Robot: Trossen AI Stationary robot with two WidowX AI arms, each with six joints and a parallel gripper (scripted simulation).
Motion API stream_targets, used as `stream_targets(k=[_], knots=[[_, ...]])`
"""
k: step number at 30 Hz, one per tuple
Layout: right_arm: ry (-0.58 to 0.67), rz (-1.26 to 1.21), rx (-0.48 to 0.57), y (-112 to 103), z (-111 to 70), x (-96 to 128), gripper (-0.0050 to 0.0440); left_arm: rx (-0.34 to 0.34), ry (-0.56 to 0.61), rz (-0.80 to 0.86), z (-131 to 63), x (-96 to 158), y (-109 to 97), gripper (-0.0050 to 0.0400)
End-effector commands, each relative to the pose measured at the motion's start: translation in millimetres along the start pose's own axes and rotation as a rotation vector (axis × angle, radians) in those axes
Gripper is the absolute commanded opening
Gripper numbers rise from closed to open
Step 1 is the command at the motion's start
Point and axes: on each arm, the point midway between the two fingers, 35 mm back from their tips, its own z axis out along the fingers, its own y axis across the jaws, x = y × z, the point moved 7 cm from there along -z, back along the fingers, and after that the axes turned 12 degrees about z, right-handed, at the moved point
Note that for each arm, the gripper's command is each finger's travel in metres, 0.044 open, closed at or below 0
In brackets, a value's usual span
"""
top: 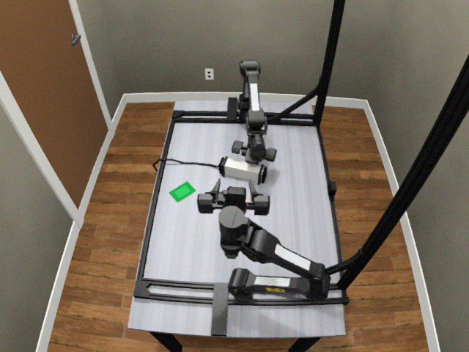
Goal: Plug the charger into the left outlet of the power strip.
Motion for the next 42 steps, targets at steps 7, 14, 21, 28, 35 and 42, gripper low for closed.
stream_targets(k=[7,14,21,28,35,42], knots=[[-0.025,0.0,-0.017,3,-8.1,-9,-0.005,-0.001,-0.001,0.009,-0.3,-3,0,0.04],[-0.025,0.0,-0.017,4,-8.2,-11,-0.005,-0.001,-0.001,0.009,-0.3,-3,0,0.04],[-0.025,0.0,-0.017,4,-8.3,-14,-0.005,-0.001,-0.001,0.009,-0.3,-3,0,0.04],[-0.026,0.0,-0.017,5,-8.3,-15,-0.005,-0.001,-0.001,0.009,-0.3,-3,0,0.04],[-0.026,0.0,-0.017,5,-8.5,-19,-0.005,-0.001,-0.001,0.009,-0.3,-3,0,0.04],[-0.026,0.0,-0.017,6,-8.6,-21,-0.005,-0.001,-0.001,0.009,-0.3,-3,0,0.04]])
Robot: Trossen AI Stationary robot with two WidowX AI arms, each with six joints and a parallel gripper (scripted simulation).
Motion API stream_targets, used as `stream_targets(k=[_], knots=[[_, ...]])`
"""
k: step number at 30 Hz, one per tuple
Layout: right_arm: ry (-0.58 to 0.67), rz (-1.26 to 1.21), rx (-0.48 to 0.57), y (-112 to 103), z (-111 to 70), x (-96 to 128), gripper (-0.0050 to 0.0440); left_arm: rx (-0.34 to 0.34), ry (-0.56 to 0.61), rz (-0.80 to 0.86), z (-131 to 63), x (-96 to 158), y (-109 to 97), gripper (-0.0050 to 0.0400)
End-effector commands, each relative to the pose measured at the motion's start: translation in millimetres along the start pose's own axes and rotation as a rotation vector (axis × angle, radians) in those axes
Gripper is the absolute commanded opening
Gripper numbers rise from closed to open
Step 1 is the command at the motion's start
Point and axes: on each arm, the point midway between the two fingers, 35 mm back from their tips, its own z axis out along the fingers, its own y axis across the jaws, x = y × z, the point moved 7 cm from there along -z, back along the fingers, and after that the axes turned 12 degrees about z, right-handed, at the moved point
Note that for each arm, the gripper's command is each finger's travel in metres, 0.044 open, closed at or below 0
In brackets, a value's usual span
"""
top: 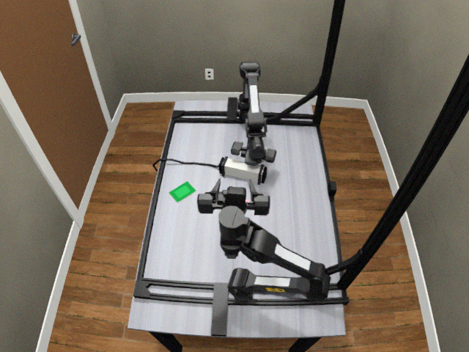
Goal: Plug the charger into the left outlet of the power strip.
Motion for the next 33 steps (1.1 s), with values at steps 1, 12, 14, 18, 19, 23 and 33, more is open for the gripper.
stream_targets(k=[1,12,14,18,19,23,33], knots=[[-0.052,0.007,-0.025,3.8,-8.7,-13.7,-0.005,-0.001,-0.001,0.009,-0.3,-2.9,0.0,0.04],[-0.052,0.007,-0.025,4.5,-8.9,-17.1,-0.005,-0.001,-0.001,0.009,-0.3,-2.9,0.0,0.04],[-0.052,0.007,-0.025,4.6,-9.0,-17.6,-0.005,-0.001,-0.001,0.009,-0.3,-2.9,0.0,0.04],[-0.052,0.007,-0.025,4.8,-9.0,-18.5,-0.005,-0.001,-0.001,0.009,-0.3,-2.9,0.0,0.04],[-0.052,0.007,-0.025,4.8,-9.0,-18.5,-0.005,-0.001,-0.001,0.009,-0.3,-2.9,0.0,0.04],[-0.052,0.007,-0.025,5.0,-9.1,-19.5,-0.005,-0.001,-0.001,0.009,-0.3,-2.9,0.0,0.04],[-0.052,0.007,-0.025,5.5,-9.3,-22.0,-0.005,-0.001,-0.001,0.009,-0.3,-2.9,0.0,0.04]])
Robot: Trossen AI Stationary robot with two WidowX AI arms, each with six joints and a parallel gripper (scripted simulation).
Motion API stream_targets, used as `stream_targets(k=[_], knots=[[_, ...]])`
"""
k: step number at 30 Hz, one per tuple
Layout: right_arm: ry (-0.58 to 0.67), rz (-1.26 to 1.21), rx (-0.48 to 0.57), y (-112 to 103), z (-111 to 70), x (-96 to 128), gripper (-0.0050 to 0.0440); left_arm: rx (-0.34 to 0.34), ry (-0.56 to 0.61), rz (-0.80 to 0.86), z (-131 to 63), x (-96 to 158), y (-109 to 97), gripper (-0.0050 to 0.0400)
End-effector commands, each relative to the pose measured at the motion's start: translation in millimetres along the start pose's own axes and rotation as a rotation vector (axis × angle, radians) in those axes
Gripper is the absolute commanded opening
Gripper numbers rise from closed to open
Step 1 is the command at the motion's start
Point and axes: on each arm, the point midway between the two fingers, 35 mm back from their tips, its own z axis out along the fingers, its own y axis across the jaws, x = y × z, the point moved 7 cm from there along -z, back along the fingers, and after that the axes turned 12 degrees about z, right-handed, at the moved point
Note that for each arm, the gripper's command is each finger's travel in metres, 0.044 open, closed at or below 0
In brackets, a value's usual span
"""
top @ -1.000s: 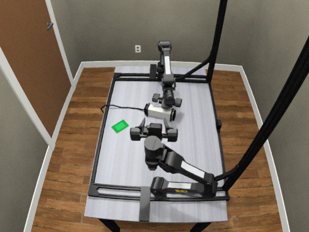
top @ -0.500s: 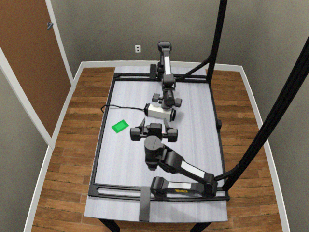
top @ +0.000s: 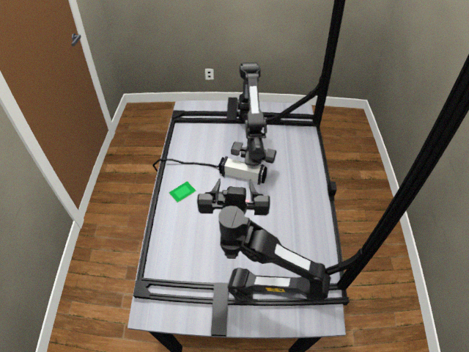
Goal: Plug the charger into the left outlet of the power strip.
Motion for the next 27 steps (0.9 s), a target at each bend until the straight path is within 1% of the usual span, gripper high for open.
stream_targets(k=[1,27], knots=[[-0.074,0.011,-0.032,4.9,-9.3,-19.8,-0.005,-0.001,-0.001,0.009,-0.3,-2.9,0.0,0.04],[-0.074,0.011,-0.032,5.9,-9.8,-25.2,-0.005,-0.001,-0.001,0.009,-0.3,-2.9,0.0,0.04]])
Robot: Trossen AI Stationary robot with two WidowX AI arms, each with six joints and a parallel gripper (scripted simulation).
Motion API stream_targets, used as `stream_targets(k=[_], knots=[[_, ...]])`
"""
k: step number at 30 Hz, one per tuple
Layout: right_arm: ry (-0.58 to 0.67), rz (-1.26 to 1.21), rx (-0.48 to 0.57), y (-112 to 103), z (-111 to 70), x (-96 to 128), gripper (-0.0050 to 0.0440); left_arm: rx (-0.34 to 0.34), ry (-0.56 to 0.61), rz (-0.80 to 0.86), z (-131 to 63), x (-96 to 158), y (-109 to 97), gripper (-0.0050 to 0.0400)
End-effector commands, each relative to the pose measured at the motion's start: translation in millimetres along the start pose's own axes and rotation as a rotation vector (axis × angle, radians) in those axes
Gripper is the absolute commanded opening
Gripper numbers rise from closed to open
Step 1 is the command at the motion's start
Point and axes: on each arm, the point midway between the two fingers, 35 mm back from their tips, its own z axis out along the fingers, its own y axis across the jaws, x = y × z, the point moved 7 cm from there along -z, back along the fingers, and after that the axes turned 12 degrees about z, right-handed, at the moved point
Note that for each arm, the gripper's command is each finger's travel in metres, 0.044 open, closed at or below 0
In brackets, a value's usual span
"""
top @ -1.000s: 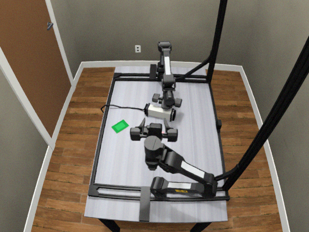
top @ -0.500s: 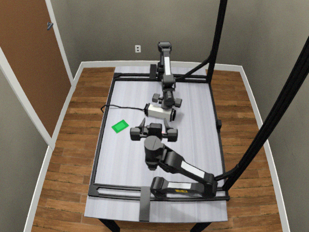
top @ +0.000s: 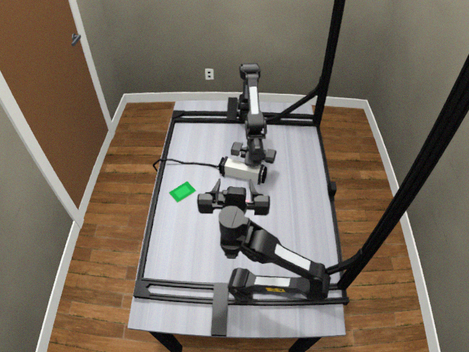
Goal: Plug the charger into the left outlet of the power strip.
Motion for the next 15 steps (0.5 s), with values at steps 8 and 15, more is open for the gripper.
stream_targets(k=[8,15], knots=[[-0.089,0.013,-0.037,5.7,-10.0,-24.8,-0.005,-0.001,-0.001,0.009,-0.3,-2.9,0.0,0.04],[-0.089,0.013,-0.037,5.9,-10.1,-25.5,-0.005,-0.001,-0.001,0.009,-0.3,-2.9,0.0,0.04]])
